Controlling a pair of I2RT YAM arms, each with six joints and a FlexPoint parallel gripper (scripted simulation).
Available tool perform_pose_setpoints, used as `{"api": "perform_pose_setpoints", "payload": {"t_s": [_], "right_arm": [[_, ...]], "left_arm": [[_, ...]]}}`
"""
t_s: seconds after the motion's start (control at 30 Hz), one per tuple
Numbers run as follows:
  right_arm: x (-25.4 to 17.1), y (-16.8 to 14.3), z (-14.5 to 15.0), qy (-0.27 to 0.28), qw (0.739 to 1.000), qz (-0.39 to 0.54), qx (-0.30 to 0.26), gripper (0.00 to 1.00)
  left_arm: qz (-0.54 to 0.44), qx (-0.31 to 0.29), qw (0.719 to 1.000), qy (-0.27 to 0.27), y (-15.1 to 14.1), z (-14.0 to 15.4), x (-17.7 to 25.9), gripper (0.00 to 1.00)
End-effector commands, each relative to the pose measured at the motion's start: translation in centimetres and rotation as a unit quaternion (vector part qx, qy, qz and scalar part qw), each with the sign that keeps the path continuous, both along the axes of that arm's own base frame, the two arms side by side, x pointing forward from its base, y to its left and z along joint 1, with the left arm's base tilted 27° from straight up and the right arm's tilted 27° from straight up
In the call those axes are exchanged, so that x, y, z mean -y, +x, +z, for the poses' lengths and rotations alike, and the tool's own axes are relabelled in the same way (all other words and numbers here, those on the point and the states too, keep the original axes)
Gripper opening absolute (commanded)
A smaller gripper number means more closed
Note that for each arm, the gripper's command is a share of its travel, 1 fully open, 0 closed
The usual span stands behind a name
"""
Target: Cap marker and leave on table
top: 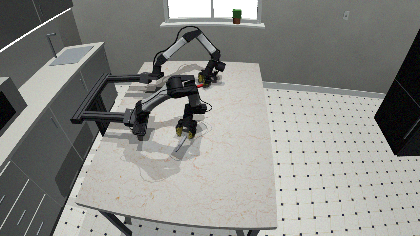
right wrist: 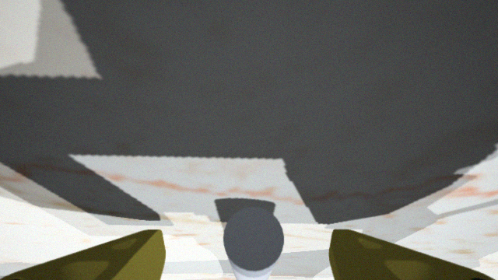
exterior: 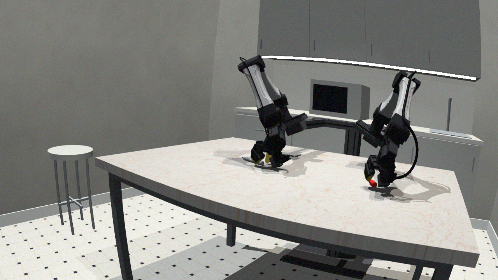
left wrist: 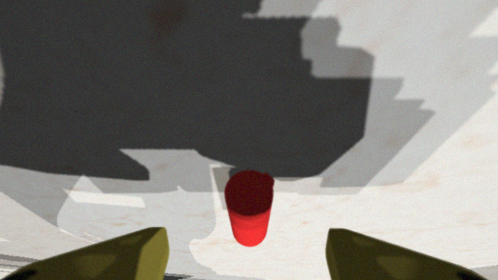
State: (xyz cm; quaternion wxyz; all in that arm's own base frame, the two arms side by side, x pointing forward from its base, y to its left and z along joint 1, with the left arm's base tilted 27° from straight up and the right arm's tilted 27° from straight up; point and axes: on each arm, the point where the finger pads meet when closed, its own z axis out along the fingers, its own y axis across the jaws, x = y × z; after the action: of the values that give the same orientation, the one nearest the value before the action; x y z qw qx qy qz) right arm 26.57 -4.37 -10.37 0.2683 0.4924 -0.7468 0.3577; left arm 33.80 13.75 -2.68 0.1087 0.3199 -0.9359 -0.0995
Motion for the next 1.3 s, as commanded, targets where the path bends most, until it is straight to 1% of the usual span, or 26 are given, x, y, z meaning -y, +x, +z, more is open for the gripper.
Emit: {"api": "perform_pose_setpoints", "payload": {"t_s": [0.0,0.03,0.1,0.17,0.23,0.53,0.57,0.6,0.63,0.67,0.73,0.9,0.97,1.03,1.07,1.1,1.13,1.23,1.27], "right_arm": [[0.5,0.5,-0.4,-0.002,1.0,0.009,0.007,0.63],[0.5,0.5,-0.4,-0.001,1.0,0.009,0.007,0.63],[0.6,0.5,-0.5,-0.002,1.0,0.009,0.007,0.47],[0.6,0.5,-0.5,-0.002,1.0,0.009,0.007,0.47],[0.4,0.4,-0.6,0.001,1.0,0.008,0.008,0.31],[0.2,0.3,-0.7,0.003,1.0,0.008,0.007,0.06],[0.1,0.3,-0.4,0.004,1.0,0.009,0.008,0.0],[-0.1,0.4,0.0,0.004,1.0,0.011,0.01,0.0],[-0.3,0.4,0.5,0.004,1.0,0.011,0.012,0.06],[-0.6,0.2,1.2,0.004,1.0,0.01,0.012,0.06],[-0.6,0.2,1.2,0.004,1.0,0.01,0.012,0.06],[-2.0,-0.1,4.2,0.005,1.0,0.01,0.015,0.06],[-2.3,-0.2,4.8,0.005,1.0,0.01,0.015,0.06],[-2.3,-0.2,4.8,0.005,1.0,0.01,0.015,0.06],[-2.4,-0.1,4.9,0.007,1.0,0.01,0.017,0.06],[-2.4,-0.1,4.9,0.007,1.0,0.01,0.017,0.06],[-2.3,-0.2,4.8,0.006,1.0,0.008,0.015,0.06],[-2.2,-0.2,4.8,0.006,1.0,0.007,0.014,0.06],[-2.2,-0.2,4.8,0.006,1.0,0.007,0.014,0.06]], "left_arm": [[0.0,0.002,1.0,0.004,0.0,-0.7,-0.5,0.64],[-0.001,0.004,1.0,0.004,0.0,-0.7,-0.4,0.64],[-0.001,0.002,1.0,0.004,-0.1,-1.2,-0.5,0.64],[-0.001,0.002,1.0,0.004,-0.1,-1.2,-0.5,0.64],[0.0,0.001,1.0,0.004,-0.3,-1.7,-0.7,0.64],[-0.001,0.002,1.0,0.004,-0.5,-2.8,-0.7,0.64],[0.0,0.001,1.0,0.003,-0.6,-2.9,-0.7,0.56],[0.0,0.001,1.0,0.004,-0.6,-2.9,-0.7,0.48],[0.0,0.004,1.0,0.005,-0.5,-2.7,-0.7,0.4],[0.001,0.007,1.0,0.006,-0.4,-2.5,-0.8,0.32],[0.001,0.007,1.0,0.006,-0.4,-2.5,-0.8,0.32],[0.001,0.008,1.0,0.006,-0.4,-2.5,-0.7,0.18],[0.001,0.008,1.0,0.006,-0.4,-2.4,-0.7,0.12],[0.001,0.008,1.0,0.006,-0.4,-2.4,-0.7,0.07],[0.0,0.01,1.0,0.008,-0.4,-1.9,-0.5,0.0],[0.0,0.015,1.0,0.009,-0.2,-1.3,-0.3,0.0],[-0.001,0.014,1.0,0.007,-0.3,-0.8,0.1,0.07],[-0.001,0.013,1.0,0.001,-0.8,1.1,1.5,0.07],[-0.001,0.013,1.0,0.001,-0.8,1.1,1.5,0.07]]}}
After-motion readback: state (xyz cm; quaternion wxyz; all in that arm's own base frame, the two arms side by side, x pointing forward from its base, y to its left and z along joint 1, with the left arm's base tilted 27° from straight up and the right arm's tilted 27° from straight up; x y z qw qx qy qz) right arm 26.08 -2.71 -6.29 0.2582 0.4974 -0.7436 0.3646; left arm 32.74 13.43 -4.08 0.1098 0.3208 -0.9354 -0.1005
